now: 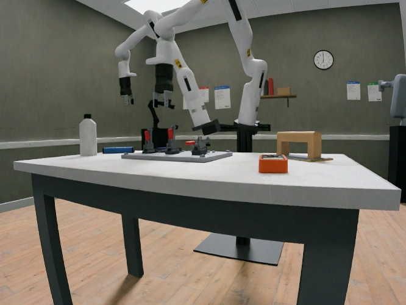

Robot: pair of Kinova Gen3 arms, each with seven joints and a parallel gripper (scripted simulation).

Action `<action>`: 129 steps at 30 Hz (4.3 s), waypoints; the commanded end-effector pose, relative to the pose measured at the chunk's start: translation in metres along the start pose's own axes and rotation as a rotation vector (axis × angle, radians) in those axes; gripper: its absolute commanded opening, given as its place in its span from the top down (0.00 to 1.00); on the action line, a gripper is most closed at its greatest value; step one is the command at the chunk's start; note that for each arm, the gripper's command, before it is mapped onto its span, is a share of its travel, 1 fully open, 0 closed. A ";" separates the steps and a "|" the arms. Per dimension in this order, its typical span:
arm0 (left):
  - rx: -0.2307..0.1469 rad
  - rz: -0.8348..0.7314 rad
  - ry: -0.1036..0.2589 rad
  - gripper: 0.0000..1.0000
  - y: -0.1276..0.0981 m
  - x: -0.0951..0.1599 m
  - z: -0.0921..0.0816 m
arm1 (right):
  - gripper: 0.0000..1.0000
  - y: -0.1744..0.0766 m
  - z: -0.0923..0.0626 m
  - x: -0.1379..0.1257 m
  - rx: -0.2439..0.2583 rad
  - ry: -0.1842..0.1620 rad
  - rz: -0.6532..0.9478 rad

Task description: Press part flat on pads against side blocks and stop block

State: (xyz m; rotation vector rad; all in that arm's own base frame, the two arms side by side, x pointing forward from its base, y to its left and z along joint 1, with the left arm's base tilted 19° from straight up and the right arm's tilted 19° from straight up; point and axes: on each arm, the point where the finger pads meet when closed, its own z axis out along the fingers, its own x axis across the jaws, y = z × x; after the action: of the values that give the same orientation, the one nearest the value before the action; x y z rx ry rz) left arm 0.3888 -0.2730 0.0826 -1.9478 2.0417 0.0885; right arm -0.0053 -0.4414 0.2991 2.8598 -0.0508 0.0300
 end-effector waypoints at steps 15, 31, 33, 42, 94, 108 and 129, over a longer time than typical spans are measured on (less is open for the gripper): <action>0.003 0.003 0.012 0.13 -0.001 0.004 -0.002 | 0.00 0.000 -0.001 0.000 -0.002 0.000 0.000; 0.002 0.002 0.012 0.13 -0.001 0.004 -0.002 | 0.00 0.000 -0.001 0.000 -0.002 0.000 0.000; 0.001 0.002 0.012 0.13 -0.001 0.004 -0.002 | 0.00 0.000 -0.001 0.000 -0.002 0.000 0.000; 0.001 0.001 0.012 0.13 -0.001 0.004 -0.002 | 0.00 0.000 -0.001 0.000 -0.002 0.000 0.000; -0.002 0.000 0.011 1.00 0.000 0.003 -0.002 | 0.00 0.000 -0.001 0.000 -0.002 0.000 0.000; -0.003 -0.001 0.011 1.00 0.000 0.003 -0.001 | 0.00 0.000 -0.001 0.000 -0.002 0.000 0.000; 0.001 -0.008 0.013 1.00 0.000 0.004 0.090 | 0.00 0.000 -0.001 0.000 -0.002 0.000 0.000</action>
State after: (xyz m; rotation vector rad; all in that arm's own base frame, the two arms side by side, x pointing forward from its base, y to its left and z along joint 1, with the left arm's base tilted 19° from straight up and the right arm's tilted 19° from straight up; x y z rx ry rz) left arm 0.3947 -0.2647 0.0309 -1.9607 2.0514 0.0824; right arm -0.0053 -0.4414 0.2991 2.8598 -0.0508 0.0300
